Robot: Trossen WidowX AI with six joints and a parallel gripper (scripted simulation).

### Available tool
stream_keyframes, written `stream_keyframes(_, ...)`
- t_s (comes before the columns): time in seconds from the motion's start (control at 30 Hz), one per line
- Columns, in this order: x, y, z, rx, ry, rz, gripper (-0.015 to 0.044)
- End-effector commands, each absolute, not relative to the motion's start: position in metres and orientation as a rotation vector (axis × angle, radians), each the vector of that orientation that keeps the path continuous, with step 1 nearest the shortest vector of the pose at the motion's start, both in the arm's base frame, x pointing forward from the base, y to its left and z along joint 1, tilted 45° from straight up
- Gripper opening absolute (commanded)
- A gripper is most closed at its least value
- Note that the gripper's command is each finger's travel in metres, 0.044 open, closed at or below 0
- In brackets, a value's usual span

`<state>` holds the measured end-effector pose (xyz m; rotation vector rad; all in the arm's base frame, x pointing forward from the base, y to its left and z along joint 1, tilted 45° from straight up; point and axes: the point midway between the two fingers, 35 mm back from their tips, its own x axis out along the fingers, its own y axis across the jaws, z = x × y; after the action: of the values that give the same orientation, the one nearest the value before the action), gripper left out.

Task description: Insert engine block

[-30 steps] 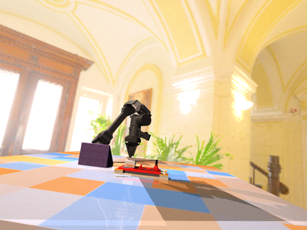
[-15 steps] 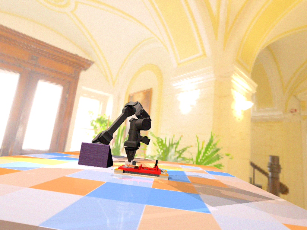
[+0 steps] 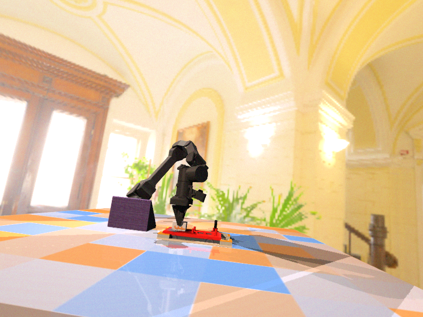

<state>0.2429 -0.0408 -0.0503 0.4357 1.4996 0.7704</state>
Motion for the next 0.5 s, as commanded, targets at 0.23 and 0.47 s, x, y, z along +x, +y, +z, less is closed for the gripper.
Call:
stream_keyframes(0.23, 0.243, -0.040, -0.050, 0.440, 1.497, 0.768, 0.0078)
stream_keyframes(0.47, 0.247, -0.052, -0.039, 0.439, 1.497, 0.766, 0.0000)
